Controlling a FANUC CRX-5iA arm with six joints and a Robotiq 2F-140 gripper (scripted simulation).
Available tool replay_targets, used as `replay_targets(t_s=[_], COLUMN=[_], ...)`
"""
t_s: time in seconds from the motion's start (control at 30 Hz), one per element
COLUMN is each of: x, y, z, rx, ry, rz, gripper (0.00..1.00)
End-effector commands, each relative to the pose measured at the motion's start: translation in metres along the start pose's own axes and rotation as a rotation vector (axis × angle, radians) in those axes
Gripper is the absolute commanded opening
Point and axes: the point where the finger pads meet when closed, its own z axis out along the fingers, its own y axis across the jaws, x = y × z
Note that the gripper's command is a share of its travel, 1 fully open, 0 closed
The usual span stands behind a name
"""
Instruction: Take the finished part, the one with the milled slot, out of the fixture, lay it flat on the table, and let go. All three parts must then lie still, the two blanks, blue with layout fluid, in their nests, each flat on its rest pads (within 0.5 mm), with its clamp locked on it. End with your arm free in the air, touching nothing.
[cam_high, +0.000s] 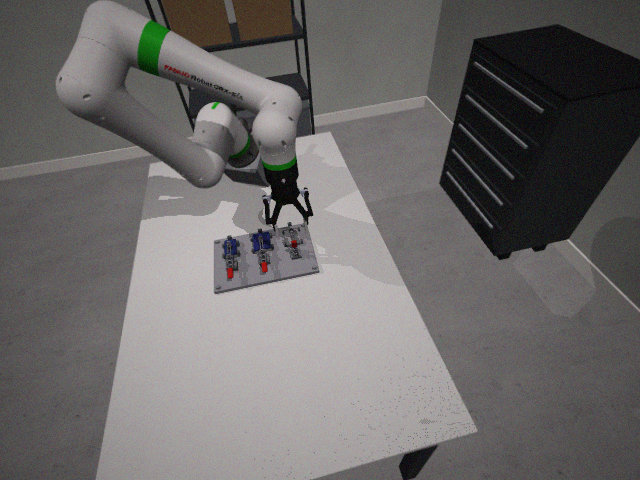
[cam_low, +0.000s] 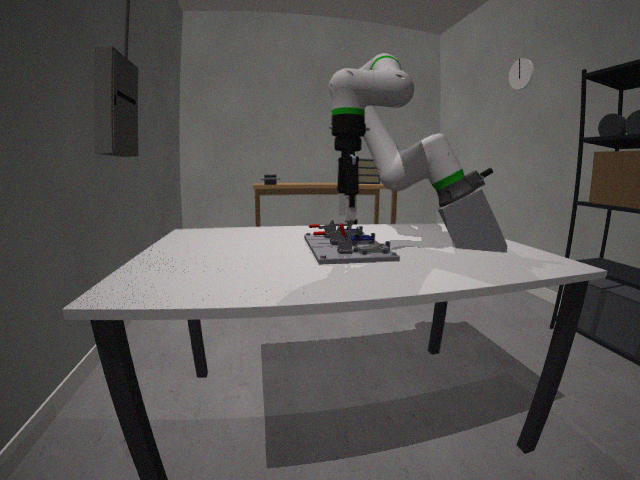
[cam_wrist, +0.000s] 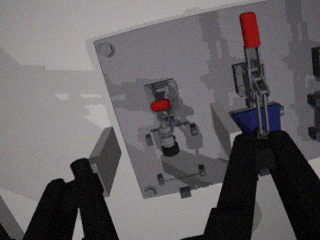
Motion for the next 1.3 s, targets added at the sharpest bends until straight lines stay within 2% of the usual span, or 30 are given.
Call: replay_targets(t_s=[0.0, 0.7, 1.27], x=[-0.006, -0.067, -0.08], y=[0.0, 0.0, 0.0], z=[0.0, 0.0, 0.0], rx=[0.0, 0.0, 0.0], ry=[0.0, 0.0, 0.0], rz=[0.0, 0.0, 0.0], gripper=[0.58, 0.58, 0.58])
